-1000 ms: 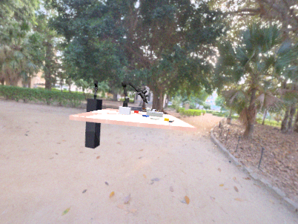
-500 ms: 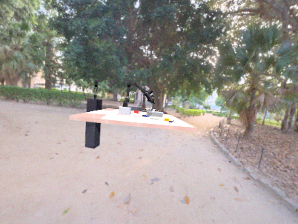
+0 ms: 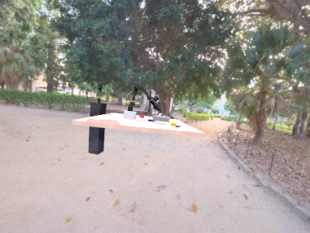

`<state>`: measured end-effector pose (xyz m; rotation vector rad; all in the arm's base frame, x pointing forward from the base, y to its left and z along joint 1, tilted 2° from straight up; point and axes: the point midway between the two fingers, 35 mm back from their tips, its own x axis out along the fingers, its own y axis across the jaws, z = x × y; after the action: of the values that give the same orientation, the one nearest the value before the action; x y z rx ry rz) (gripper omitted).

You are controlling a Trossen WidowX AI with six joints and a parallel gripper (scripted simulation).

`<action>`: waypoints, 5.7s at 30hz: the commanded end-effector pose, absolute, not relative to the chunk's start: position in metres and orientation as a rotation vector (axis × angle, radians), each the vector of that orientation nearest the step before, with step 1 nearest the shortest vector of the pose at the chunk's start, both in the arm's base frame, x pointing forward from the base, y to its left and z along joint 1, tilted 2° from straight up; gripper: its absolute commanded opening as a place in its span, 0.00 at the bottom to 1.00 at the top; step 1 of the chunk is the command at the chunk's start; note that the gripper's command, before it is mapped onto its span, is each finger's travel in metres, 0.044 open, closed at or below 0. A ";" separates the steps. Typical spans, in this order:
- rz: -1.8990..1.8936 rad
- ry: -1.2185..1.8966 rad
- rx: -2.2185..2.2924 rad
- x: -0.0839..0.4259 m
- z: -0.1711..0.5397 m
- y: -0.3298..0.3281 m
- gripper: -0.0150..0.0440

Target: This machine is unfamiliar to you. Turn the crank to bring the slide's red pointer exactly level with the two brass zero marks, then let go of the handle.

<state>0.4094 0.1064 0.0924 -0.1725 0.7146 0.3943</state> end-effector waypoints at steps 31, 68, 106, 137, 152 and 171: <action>0.399 0.708 -0.174 0.410 0.094 0.107 0.25; 0.395 0.710 -0.172 0.410 0.094 0.107 0.91; 0.396 0.710 -0.172 0.410 0.094 0.107 0.52; 0.396 0.710 -0.172 0.410 0.094 0.107 0.25; 0.396 0.710 -0.171 0.410 0.094 0.107 0.25; 0.396 0.710 -0.171 0.410 0.094 0.107 0.96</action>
<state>0.4099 0.1069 0.0937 -0.1710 0.7097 0.3967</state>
